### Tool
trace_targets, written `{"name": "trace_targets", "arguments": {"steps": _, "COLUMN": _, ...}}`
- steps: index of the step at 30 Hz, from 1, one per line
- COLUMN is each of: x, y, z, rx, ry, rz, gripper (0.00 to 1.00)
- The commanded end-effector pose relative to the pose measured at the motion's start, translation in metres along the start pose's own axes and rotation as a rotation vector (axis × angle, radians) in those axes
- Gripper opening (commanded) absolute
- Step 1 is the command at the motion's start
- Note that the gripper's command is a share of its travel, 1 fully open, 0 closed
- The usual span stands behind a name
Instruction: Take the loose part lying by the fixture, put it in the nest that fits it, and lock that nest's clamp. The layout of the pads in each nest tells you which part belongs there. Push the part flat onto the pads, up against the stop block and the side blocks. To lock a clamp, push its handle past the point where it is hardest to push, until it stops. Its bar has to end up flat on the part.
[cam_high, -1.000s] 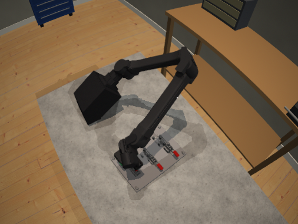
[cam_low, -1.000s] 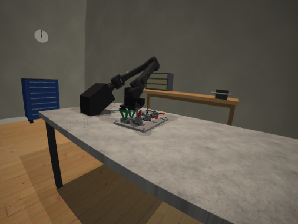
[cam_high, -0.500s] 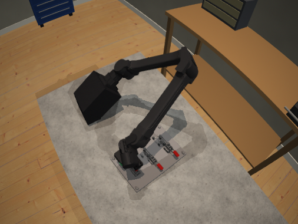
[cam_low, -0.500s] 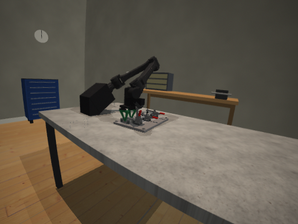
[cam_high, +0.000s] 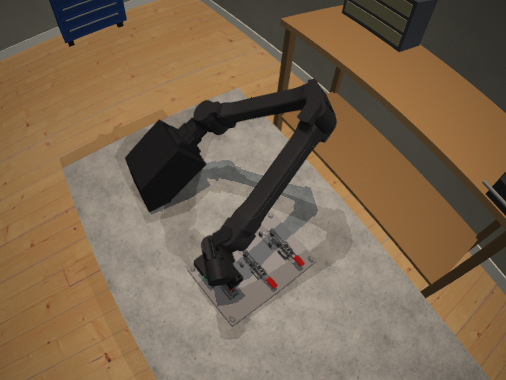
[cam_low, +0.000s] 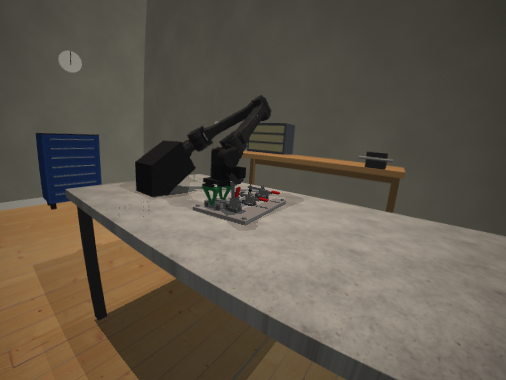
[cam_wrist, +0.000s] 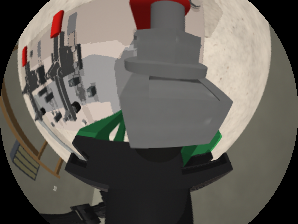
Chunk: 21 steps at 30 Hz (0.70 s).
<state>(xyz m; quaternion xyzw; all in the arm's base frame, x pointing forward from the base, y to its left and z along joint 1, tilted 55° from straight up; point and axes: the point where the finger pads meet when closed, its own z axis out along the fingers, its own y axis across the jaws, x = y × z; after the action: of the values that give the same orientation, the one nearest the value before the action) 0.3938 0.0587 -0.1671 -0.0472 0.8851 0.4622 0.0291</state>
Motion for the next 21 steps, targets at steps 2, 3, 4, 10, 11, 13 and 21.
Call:
{"name": "trace_targets", "arguments": {"steps": 2, "x": -0.015, "y": -0.002, "z": -0.001, "rx": 0.004, "ry": -0.013, "rz": -0.024, "gripper": 0.00}}
{"name": "trace_targets", "arguments": {"steps": 3, "x": -0.015, "y": -0.002, "z": -0.001, "rx": 0.004, "ry": -0.013, "rz": -0.024, "gripper": 0.00}}
{"name": "trace_targets", "arguments": {"steps": 4, "x": -0.015, "y": -0.003, "z": -0.002, "rx": 0.005, "ry": -0.017, "rz": -0.028, "gripper": 0.00}}
{"name": "trace_targets", "arguments": {"steps": 10, "x": -0.002, "y": -0.003, "z": -0.004, "rx": 0.002, "ry": -0.017, "rz": -0.018, "gripper": 0.00}}
{"name": "trace_targets", "arguments": {"steps": 11, "x": 0.000, "y": -0.003, "z": -0.004, "rx": 0.002, "ry": -0.016, "rz": -0.015, "gripper": 0.00}}
{"name": "trace_targets", "arguments": {"steps": 13, "x": 0.000, "y": -0.004, "z": -0.004, "rx": 0.003, "ry": -0.019, "rz": -0.015, "gripper": 0.00}}
{"name": "trace_targets", "arguments": {"steps": 21, "x": 0.001, "y": -0.004, "z": -0.005, "rx": 0.002, "ry": -0.019, "rz": -0.011, "gripper": 0.00}}
